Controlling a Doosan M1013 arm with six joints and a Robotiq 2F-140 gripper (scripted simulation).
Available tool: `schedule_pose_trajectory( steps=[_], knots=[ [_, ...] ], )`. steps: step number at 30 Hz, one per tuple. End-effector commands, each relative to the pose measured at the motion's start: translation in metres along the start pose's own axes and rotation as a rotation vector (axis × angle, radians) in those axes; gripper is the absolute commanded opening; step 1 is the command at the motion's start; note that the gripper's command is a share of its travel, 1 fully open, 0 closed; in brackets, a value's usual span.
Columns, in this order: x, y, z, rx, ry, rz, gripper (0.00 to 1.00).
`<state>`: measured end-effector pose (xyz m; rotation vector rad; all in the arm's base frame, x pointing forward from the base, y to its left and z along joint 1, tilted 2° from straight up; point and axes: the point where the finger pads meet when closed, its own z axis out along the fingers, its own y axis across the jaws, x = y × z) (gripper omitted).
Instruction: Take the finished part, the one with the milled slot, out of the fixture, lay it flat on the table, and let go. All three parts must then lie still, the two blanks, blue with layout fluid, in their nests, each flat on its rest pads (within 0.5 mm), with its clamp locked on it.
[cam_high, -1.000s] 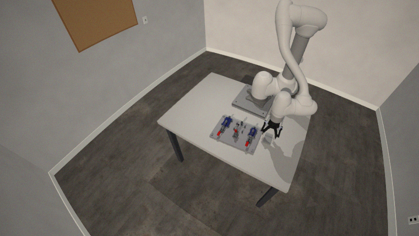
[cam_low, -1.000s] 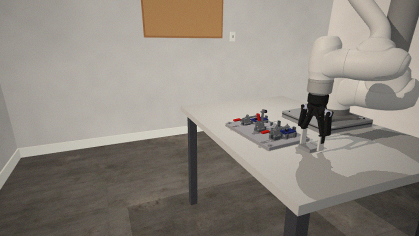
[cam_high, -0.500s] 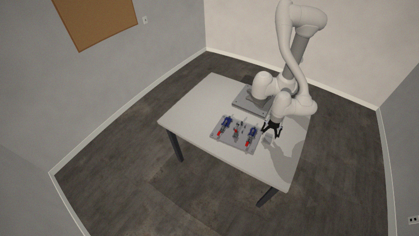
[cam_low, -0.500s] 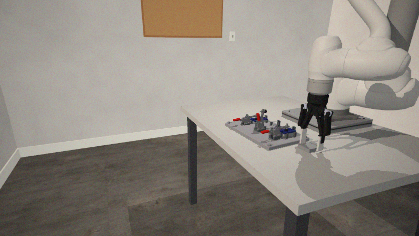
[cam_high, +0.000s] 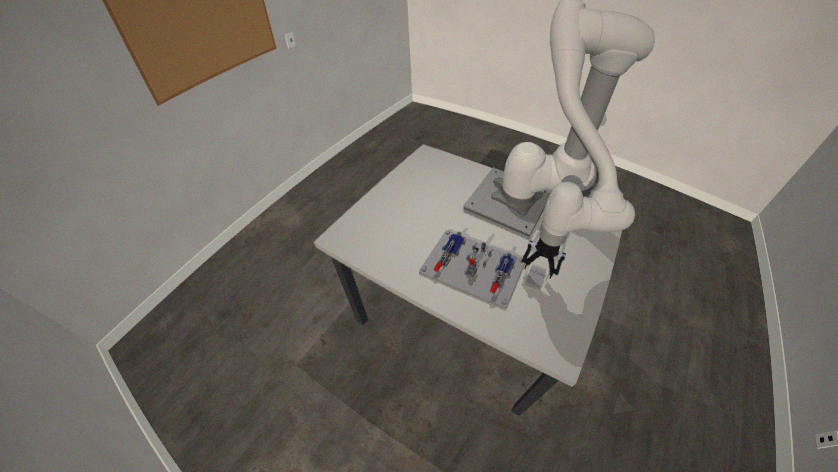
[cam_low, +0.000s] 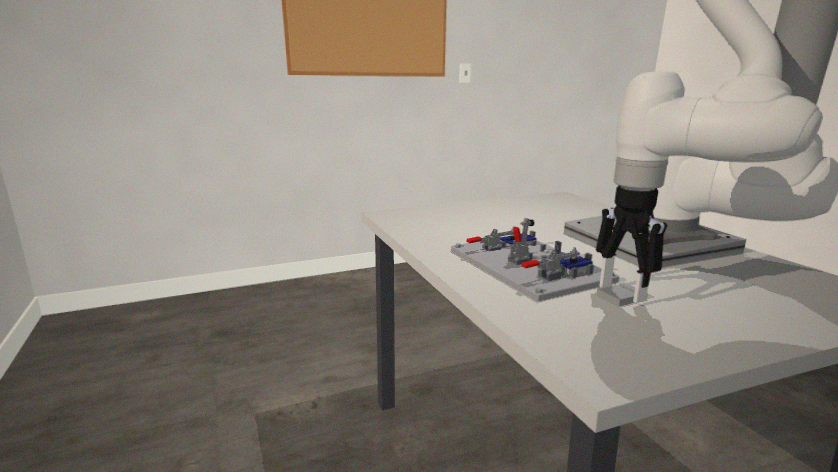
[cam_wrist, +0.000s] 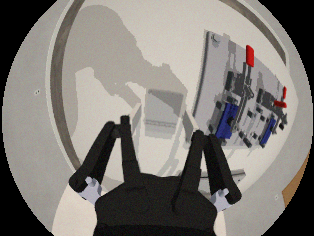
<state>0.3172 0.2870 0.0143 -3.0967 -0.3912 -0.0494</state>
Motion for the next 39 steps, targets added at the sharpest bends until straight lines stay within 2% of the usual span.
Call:
schedule_pose_trajectory(
  steps=[1, 10, 24, 26, 33, 39],
  knots=[
    [-0.002, -0.001, -0.002, 0.001, -0.003, 0.004, 0.54],
    [-0.002, -0.001, -0.017, 0.001, -0.003, 0.004, 0.54],
    [-0.002, -0.001, -0.070, 0.001, -0.004, 0.004, 0.54],
    [-0.002, -0.001, -0.070, 0.001, -0.004, 0.004, 0.54],
    [-0.002, -0.001, -0.091, 0.001, -0.004, 0.004, 0.54],
    [-0.002, -0.001, -0.097, 0.001, -0.004, 0.004, 0.54]
  ],
)
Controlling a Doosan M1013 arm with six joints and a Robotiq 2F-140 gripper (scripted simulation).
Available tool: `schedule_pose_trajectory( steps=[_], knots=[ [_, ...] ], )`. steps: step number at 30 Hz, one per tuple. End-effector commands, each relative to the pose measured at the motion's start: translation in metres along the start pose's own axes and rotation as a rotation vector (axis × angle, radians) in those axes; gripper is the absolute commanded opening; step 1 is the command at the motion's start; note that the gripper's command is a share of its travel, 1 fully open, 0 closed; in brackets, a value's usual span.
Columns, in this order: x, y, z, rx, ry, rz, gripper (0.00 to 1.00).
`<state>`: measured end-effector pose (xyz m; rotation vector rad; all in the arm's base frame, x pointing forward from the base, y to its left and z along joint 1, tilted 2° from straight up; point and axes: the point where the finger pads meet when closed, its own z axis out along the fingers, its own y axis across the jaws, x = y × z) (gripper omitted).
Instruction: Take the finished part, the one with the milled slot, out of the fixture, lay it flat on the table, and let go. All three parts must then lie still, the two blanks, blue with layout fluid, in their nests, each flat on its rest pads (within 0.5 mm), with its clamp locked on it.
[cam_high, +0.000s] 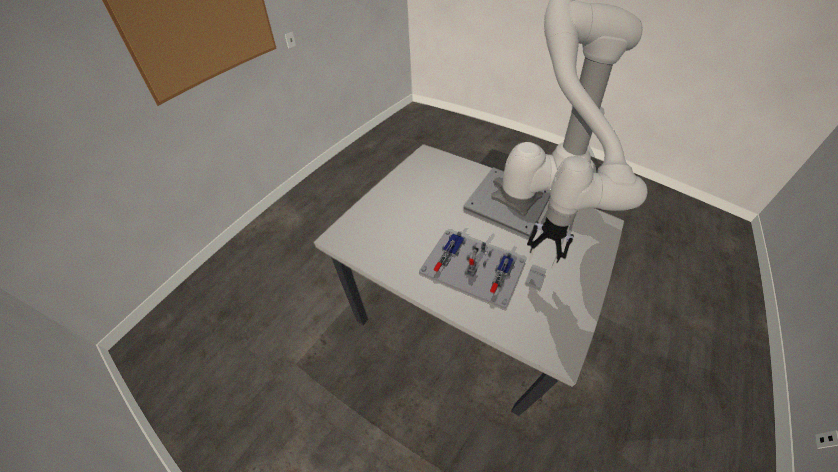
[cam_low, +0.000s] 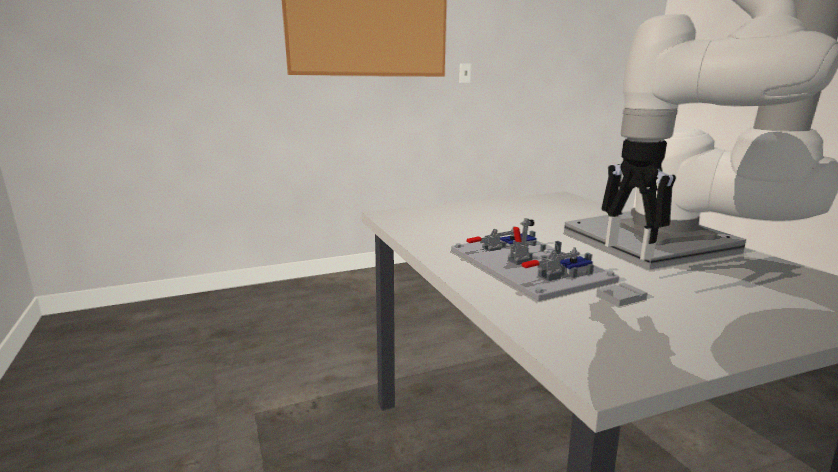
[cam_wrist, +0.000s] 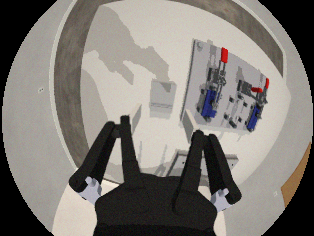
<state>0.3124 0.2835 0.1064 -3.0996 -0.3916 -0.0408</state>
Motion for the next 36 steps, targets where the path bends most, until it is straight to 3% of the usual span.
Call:
schedule_pose_trajectory(
  steps=[1, 36],
  knots=[
    [0.0008, -0.0017, -0.0055, 0.003, 0.002, 0.004, 0.54],
    [0.0035, -0.0025, -0.0104, 0.006, 0.008, 0.005, 0.54]
  ],
)
